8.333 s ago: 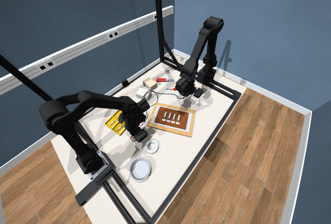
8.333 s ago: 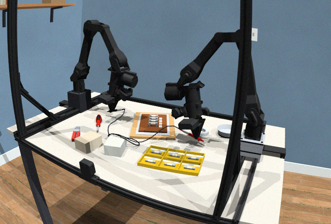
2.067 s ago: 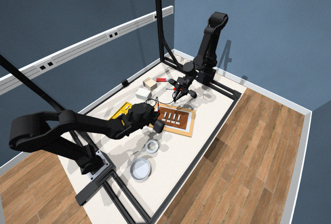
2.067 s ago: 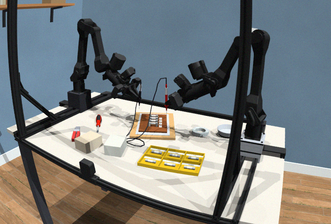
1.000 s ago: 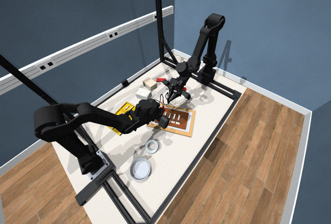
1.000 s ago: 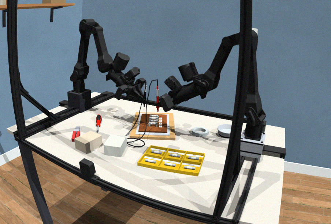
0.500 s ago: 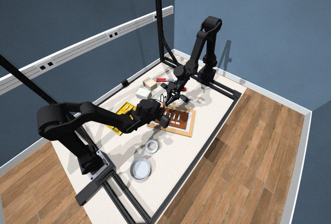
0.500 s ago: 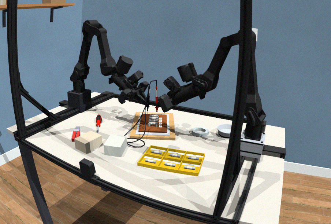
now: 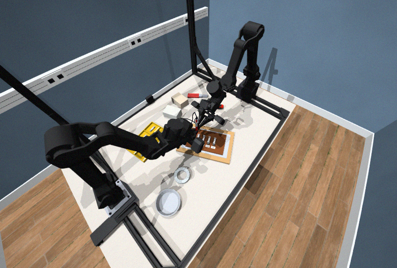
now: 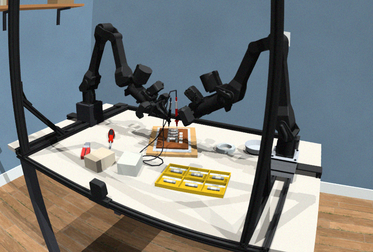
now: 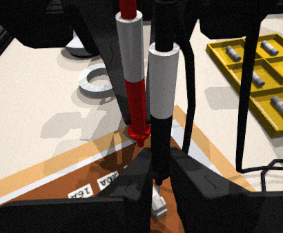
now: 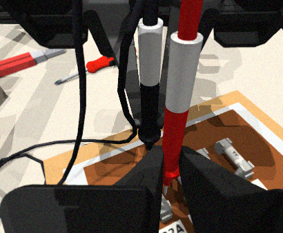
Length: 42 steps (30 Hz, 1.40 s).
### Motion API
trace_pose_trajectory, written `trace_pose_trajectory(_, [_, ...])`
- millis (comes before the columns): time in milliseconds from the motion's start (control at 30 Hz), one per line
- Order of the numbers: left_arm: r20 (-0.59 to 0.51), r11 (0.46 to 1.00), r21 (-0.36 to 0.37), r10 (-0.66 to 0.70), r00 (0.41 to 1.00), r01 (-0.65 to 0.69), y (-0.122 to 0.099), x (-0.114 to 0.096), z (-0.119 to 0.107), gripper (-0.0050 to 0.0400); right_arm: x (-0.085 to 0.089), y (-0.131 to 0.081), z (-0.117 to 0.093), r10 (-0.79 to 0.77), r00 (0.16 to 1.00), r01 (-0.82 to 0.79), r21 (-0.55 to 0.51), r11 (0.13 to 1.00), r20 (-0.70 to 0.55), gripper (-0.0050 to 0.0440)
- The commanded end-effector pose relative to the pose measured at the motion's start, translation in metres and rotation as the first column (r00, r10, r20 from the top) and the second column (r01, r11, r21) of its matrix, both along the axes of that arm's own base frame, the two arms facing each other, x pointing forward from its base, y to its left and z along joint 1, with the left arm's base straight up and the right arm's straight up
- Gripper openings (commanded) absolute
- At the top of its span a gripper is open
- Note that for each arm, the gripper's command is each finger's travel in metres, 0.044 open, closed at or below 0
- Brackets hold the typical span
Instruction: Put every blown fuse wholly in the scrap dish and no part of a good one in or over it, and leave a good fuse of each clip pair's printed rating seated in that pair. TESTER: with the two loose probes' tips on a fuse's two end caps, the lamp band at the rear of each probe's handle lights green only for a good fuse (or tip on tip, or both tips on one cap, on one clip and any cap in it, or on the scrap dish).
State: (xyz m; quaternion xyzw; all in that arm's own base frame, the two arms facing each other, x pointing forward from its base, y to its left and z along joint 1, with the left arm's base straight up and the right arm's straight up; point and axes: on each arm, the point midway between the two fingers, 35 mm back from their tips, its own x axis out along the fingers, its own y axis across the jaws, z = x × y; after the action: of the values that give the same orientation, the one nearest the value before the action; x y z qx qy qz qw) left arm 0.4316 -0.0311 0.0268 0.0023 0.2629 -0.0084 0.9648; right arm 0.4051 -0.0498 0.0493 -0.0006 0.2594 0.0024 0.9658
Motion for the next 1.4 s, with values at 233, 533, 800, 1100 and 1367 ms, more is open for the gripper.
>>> trace_pose_trajectory(233, [0.044, 1.000, -0.002, -0.001, 0.999, 0.001, 0.000, 0.009, 0.015, -0.0050, 0.005, -0.001, 0.007, -0.002, 1.000, 0.002, -0.004, 1.000, 0.021, -0.0050])
trace_pose_trajectory(533, [0.029, 1.000, -0.002, 0.000, 1.000, 0.000, 0.000, 0.005, 0.011, -0.0050, 0.005, -0.001, 0.007, -0.002, 1.000, 0.002, -0.004, 1.000, 0.021, -0.0050])
trace_pose_trajectory(800, [0.029, 1.000, -0.002, 0.000, 1.000, 0.000, 0.000, 0.005, 0.011, -0.0050, 0.005, -0.001, 0.007, -0.002, 1.000, 0.002, -0.004, 1.000, 0.021, -0.0050])
trace_pose_trajectory(1100, [0.027, 1.000, -0.001, -0.001, 1.000, 0.001, 0.000, 0.008, 0.003, -0.0050, 0.006, -0.001, -0.002, -0.005, 1.000, 0.005, -0.002, 1.000, 0.014, -0.0050])
trace_pose_trajectory(1367, [0.022, 1.000, 0.000, -0.001, 1.000, 0.001, 0.000, 0.006, -0.004, -0.0050, 0.002, 0.000, -0.011, -0.005, 1.000, 0.005, 0.001, 1.000, 0.001, -0.0050])
